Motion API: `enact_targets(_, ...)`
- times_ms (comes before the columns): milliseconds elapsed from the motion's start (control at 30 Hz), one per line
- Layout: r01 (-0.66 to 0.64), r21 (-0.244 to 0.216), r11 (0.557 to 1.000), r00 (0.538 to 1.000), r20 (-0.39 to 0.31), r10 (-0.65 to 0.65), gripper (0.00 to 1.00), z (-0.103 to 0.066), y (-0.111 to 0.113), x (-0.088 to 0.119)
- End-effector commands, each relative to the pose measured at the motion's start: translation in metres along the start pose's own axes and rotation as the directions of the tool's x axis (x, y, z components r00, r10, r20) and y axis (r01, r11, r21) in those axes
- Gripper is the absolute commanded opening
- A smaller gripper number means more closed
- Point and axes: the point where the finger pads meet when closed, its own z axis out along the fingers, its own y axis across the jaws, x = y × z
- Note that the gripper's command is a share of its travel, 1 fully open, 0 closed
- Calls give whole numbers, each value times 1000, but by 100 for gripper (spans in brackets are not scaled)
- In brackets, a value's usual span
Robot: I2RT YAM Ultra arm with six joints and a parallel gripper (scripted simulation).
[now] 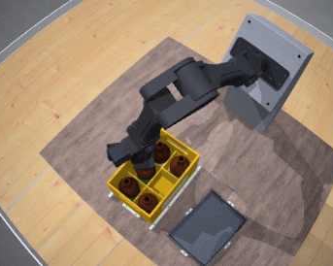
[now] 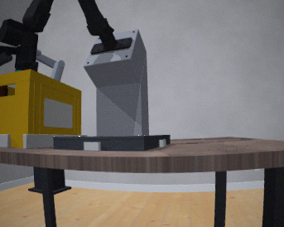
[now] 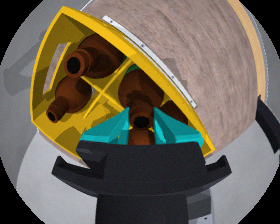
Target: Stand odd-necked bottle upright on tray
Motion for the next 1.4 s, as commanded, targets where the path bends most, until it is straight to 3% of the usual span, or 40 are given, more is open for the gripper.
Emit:
enact_targets(0, 9, -19, 1000, 999, 47, -8, 0, -6, 9, -17)
enact_targets(1167, 9, -19, 1000, 999, 47, -8, 0, -6, 9, -17)
enact_targets(1200, 9, -19, 1000, 999, 47, -8, 61, -6, 9, -17)
enact_targets(1367, 8, -17, 1000, 999, 44, -8, 61, -6, 9, -17)
